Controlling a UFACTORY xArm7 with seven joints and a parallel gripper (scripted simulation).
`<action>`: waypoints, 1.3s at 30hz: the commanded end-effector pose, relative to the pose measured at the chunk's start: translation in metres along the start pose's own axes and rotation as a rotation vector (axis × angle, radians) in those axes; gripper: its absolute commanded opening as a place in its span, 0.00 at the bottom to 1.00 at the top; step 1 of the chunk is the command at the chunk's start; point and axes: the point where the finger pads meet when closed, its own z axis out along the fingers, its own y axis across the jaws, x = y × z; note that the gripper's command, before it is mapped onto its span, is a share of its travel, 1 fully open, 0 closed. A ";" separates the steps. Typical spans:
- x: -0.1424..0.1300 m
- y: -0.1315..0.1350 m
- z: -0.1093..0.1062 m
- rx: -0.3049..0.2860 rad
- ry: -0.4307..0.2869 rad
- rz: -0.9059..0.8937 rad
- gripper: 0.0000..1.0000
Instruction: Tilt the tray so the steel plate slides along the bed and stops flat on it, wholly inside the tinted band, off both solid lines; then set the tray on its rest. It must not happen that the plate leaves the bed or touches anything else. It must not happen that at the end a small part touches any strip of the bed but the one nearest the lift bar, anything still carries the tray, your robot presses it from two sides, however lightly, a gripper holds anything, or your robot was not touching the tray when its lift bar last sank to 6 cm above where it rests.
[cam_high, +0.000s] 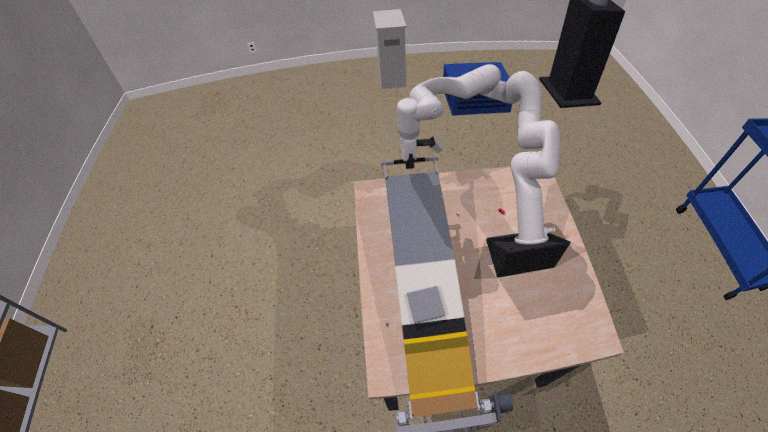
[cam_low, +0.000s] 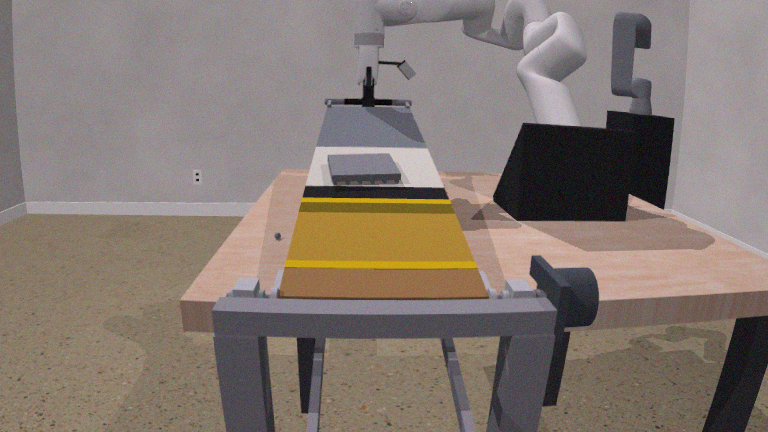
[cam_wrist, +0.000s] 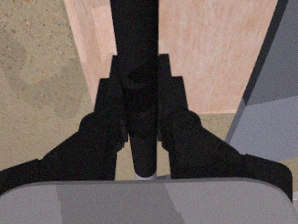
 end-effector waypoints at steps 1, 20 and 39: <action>-0.002 0.009 -0.046 0.000 -0.008 -0.001 0.00; -0.002 0.000 -0.001 0.000 -0.008 -0.001 0.00; -0.001 0.016 -0.076 0.000 -0.008 -0.001 0.00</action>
